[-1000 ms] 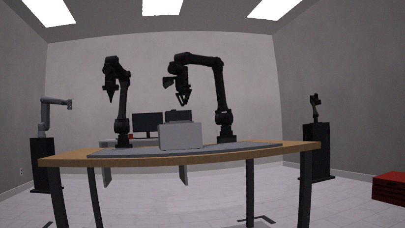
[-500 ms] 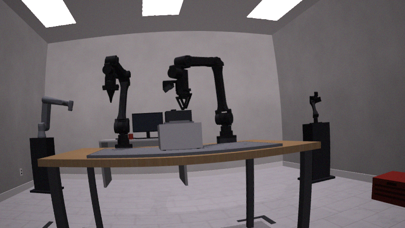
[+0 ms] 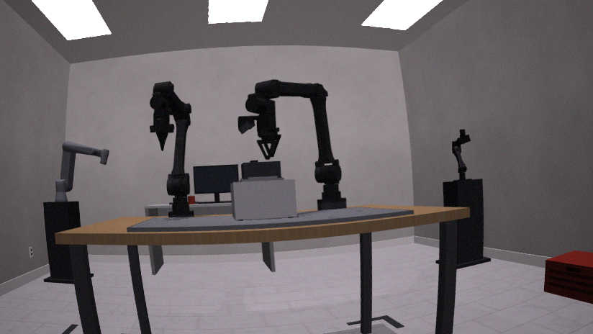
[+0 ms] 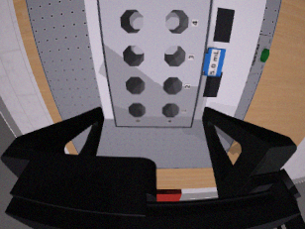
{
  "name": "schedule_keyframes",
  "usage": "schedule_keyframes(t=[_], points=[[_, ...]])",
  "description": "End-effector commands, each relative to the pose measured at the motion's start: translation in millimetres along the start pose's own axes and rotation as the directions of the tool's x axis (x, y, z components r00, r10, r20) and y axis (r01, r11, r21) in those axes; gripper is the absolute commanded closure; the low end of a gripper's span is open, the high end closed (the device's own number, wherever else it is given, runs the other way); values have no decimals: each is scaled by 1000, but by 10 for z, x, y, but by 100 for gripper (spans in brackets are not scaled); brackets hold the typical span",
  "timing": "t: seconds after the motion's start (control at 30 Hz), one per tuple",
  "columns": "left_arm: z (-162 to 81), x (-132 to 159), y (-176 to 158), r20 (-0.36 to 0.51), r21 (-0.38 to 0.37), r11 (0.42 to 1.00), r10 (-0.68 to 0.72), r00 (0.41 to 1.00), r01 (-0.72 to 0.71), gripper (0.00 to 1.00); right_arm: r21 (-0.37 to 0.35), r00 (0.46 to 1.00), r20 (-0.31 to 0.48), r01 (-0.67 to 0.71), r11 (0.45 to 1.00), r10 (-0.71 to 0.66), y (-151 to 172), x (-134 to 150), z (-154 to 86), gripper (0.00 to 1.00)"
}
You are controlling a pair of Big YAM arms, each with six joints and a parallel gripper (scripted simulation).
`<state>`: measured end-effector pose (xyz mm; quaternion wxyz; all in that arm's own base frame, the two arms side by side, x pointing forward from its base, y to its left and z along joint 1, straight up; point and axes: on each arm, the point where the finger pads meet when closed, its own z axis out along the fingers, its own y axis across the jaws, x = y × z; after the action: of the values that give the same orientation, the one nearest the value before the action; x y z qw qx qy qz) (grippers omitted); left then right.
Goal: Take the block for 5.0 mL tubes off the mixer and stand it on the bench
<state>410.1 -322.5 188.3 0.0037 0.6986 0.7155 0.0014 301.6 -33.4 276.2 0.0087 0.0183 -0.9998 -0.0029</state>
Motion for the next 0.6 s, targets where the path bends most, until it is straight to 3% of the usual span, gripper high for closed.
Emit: schedule_keyframes(t=[0.0,0.2,0.57], points=[[-261,-64,171,47,-56,998,1,999,2,0,11,997,76,10,1000,-11,-16,-167,-266,100],[-32,-28,123,14,-16,1000,0,1000,1,0,13,996,90,9,1000,-10,-13,-137,-308,100],[107,18,62,-7,12,1000,0,1000,0,0,9,998,70,9,1000,-9,-19,-167,-248,100]])
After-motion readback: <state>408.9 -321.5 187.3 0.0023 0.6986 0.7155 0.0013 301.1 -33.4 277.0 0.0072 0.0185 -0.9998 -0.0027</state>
